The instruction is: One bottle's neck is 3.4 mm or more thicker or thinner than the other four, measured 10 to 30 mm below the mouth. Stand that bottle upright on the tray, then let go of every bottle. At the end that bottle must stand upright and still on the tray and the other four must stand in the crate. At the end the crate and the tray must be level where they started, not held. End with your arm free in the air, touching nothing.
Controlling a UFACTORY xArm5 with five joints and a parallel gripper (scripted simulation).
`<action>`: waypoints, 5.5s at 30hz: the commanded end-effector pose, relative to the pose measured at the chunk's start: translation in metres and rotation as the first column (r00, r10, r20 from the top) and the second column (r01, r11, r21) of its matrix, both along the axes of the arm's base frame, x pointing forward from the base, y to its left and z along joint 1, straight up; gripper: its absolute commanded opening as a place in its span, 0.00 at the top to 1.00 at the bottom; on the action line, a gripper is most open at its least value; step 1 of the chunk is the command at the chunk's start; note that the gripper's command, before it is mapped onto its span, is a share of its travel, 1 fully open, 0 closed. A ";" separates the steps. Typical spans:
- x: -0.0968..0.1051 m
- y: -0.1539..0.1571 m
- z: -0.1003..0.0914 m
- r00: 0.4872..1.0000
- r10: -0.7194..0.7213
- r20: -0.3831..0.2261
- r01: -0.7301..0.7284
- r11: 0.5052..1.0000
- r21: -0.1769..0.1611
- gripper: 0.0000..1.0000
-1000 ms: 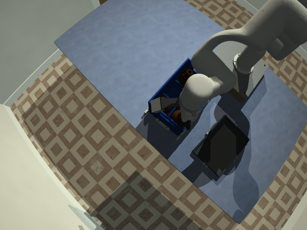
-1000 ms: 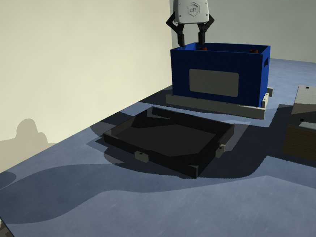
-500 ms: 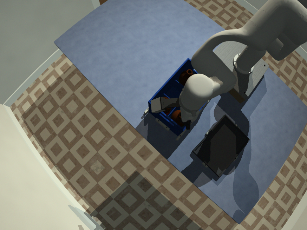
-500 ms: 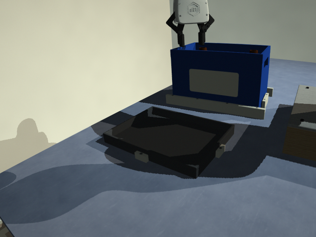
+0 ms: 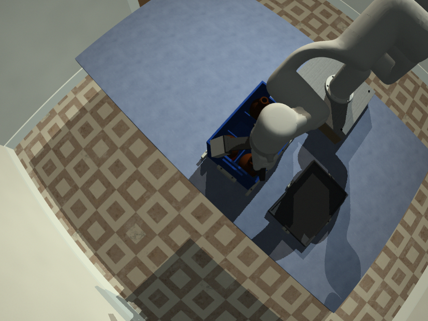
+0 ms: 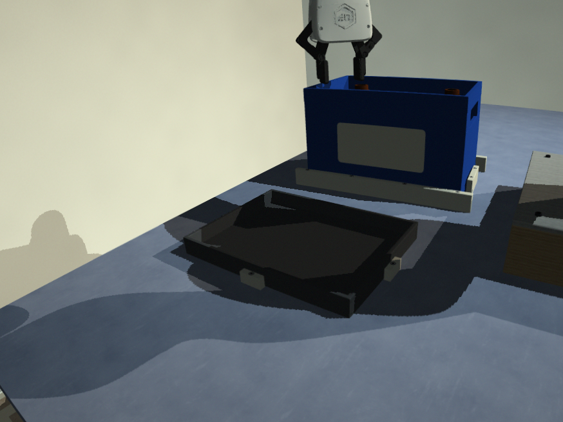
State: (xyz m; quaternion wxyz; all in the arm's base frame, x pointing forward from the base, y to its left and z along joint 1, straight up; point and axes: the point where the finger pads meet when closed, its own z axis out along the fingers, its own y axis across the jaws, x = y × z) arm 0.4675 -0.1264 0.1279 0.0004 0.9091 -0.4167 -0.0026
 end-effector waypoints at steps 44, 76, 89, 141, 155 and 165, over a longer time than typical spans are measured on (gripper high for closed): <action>0.001 0.000 -0.012 1.000 0.000 0.004 0.000 1.000 -0.001 0.35; 0.001 0.000 -0.038 1.000 0.000 0.004 0.000 1.000 -0.001 0.35; 0.001 0.000 -0.039 1.000 0.000 0.004 0.000 1.000 -0.001 0.35; 0.001 0.000 -0.039 1.000 0.000 0.004 0.000 1.000 -0.001 0.35; 0.001 0.000 -0.039 1.000 0.000 0.004 0.000 1.000 -0.001 0.35; 0.001 0.000 -0.039 1.000 0.000 0.004 0.000 1.000 -0.001 0.35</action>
